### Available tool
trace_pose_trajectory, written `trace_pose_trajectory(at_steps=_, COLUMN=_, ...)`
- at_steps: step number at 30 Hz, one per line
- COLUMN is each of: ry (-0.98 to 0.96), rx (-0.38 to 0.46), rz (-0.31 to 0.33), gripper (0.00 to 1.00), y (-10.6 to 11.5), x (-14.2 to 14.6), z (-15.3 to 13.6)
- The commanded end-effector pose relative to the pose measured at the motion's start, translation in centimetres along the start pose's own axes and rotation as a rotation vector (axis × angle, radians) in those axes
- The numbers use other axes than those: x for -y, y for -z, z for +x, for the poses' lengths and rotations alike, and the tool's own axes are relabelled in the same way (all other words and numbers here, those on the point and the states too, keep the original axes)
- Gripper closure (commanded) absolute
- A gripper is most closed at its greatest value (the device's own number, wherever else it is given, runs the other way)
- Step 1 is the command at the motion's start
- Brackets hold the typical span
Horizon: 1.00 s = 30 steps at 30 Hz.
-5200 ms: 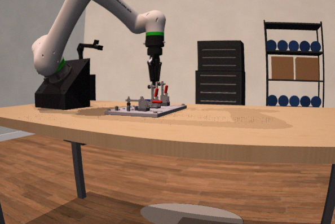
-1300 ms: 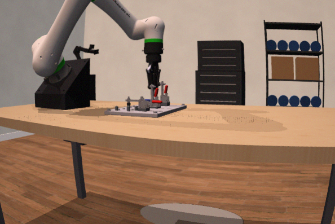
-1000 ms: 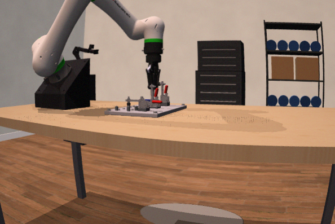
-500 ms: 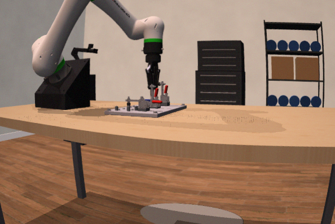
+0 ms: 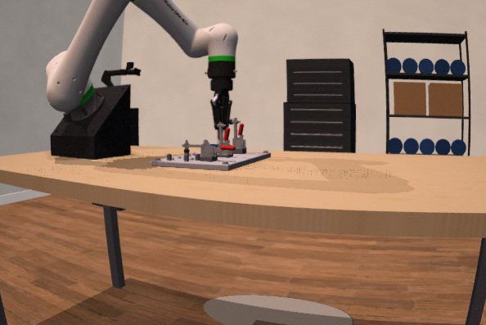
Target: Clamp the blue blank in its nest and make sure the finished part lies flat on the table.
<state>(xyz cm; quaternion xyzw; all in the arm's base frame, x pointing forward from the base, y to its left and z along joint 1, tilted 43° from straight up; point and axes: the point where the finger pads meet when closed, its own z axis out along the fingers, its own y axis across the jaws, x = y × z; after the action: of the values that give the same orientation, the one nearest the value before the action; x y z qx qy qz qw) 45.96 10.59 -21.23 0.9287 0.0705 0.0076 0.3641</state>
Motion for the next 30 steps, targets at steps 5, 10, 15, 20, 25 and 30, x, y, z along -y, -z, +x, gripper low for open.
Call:
trace_pose_trajectory(at_steps=5, ry=0.000, rx=0.000, rz=0.000, gripper=1.00, y=0.02, x=-0.01, z=0.01)
trace_pose_trajectory(at_steps=10, ry=0.000, rx=0.000, rz=0.000, gripper=1.00, y=0.02, x=-0.02, z=0.01)
trace_pose_trajectory(at_steps=15, ry=0.000, rx=0.000, rz=0.000, gripper=1.00, y=0.02, x=-0.11, z=0.01)
trace_pose_trajectory(at_steps=20, ry=0.000, rx=0.000, rz=0.000, gripper=1.00, y=0.02, x=-0.11, z=0.01)
trace_pose_trajectory(at_steps=25, ry=0.000, rx=0.000, rz=0.000, gripper=1.00, y=0.02, x=-0.11, z=0.01)
trace_pose_trajectory(at_steps=30, ry=0.000, rx=0.000, rz=0.000, gripper=1.00, y=0.02, x=0.13, z=0.01)
